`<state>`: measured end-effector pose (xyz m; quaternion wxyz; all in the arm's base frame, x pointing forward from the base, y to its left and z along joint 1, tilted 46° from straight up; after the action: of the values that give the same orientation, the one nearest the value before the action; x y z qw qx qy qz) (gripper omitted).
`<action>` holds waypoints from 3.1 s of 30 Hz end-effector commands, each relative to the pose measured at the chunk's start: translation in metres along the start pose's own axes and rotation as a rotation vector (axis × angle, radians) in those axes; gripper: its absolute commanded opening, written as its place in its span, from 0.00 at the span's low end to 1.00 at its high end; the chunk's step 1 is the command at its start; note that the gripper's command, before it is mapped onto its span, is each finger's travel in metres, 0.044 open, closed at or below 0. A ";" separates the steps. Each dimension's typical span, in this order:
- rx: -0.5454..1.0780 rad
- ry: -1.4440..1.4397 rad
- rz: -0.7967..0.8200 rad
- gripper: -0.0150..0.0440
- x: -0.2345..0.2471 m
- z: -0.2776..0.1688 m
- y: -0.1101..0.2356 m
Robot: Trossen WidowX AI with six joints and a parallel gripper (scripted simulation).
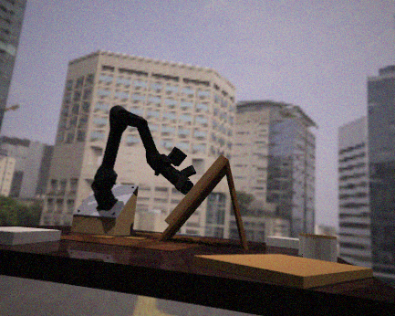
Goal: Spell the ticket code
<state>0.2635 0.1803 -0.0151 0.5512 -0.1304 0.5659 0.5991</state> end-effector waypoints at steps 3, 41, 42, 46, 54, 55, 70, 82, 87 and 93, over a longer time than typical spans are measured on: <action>0.001 0.005 0.004 0.25 -0.003 -0.002 0.000; 0.001 0.006 0.003 0.25 -0.022 -0.006 0.000; 0.001 0.006 0.003 0.25 -0.022 -0.006 0.000; 0.001 0.006 0.003 0.25 -0.024 -0.006 0.000; 0.001 0.007 0.003 0.25 -0.028 -0.007 0.000; 0.001 0.007 0.003 0.25 -0.029 -0.007 0.000; 0.001 0.007 0.002 0.25 -0.034 -0.008 0.000; 0.002 0.007 0.002 0.25 -0.041 -0.010 0.000; 0.002 0.007 0.002 0.25 -0.044 -0.011 0.000; 0.002 0.008 0.002 0.25 -0.048 -0.012 -0.001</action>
<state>0.2754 0.1485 0.0170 0.5509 -0.1316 0.5668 0.5983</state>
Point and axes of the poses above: the point midway between the two fingers, 35 mm back from their tips, its own y axis back along the fingers, its own x axis across the jaws, z = x × y, the point moved 5 cm from there along y, back along the fingers, and after that the axes turned 13 degrees about y, right-handed, at the moved point
